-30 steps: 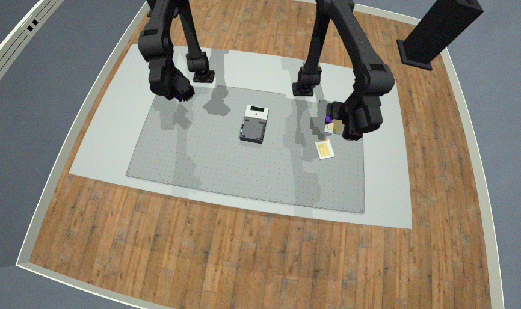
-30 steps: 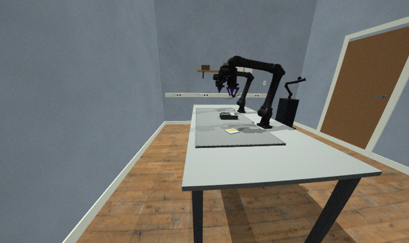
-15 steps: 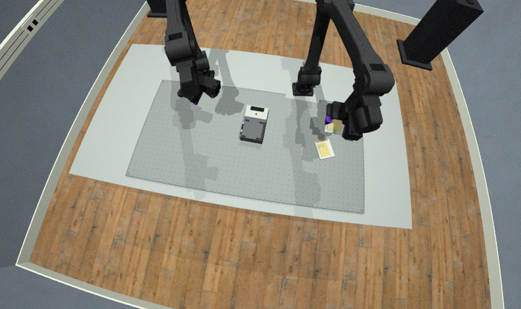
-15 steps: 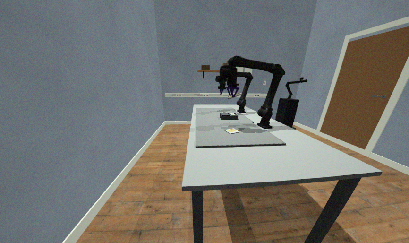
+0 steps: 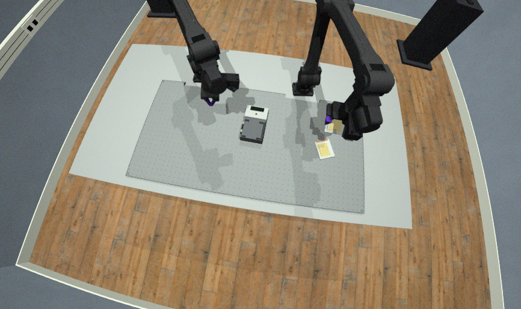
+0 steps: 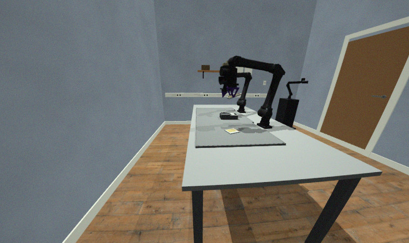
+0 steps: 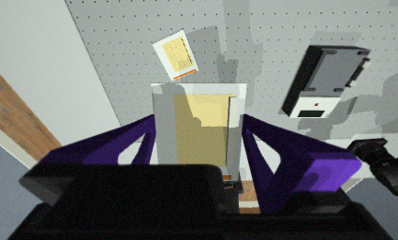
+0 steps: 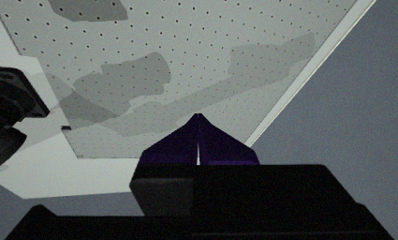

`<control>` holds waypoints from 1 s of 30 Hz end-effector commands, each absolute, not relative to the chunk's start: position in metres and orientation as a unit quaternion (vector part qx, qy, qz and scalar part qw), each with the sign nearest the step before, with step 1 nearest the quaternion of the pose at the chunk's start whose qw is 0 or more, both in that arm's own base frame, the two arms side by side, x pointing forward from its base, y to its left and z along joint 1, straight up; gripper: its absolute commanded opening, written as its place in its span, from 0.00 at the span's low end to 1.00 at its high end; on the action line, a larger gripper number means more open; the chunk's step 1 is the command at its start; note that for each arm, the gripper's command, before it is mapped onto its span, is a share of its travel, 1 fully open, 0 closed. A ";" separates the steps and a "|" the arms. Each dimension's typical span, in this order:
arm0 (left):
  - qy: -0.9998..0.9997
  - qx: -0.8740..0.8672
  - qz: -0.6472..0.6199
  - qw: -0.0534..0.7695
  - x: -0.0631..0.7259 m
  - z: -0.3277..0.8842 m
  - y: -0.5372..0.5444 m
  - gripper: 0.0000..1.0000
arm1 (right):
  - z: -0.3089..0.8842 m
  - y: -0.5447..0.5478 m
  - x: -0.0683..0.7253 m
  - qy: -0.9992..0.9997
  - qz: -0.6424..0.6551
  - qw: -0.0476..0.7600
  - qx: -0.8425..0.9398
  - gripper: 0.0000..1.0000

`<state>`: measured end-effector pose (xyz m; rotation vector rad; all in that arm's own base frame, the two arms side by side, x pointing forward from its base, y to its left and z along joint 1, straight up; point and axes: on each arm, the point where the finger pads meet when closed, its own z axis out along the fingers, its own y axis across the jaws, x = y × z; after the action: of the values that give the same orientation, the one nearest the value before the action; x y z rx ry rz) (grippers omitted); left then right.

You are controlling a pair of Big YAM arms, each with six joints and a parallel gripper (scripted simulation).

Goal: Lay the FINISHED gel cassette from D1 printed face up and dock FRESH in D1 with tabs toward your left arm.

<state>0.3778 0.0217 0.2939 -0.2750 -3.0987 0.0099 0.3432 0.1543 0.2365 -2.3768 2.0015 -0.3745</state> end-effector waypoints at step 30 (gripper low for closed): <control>-0.997 -0.083 -0.001 -0.003 0.387 0.313 0.024 0.00 | 0.192 0.276 0.280 0.196 -0.195 -0.006 -0.961 0.00</control>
<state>0.3778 0.0217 0.2939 -0.2750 -3.0987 0.0099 0.2821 0.2614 0.1938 -2.9964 0.7912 -0.5989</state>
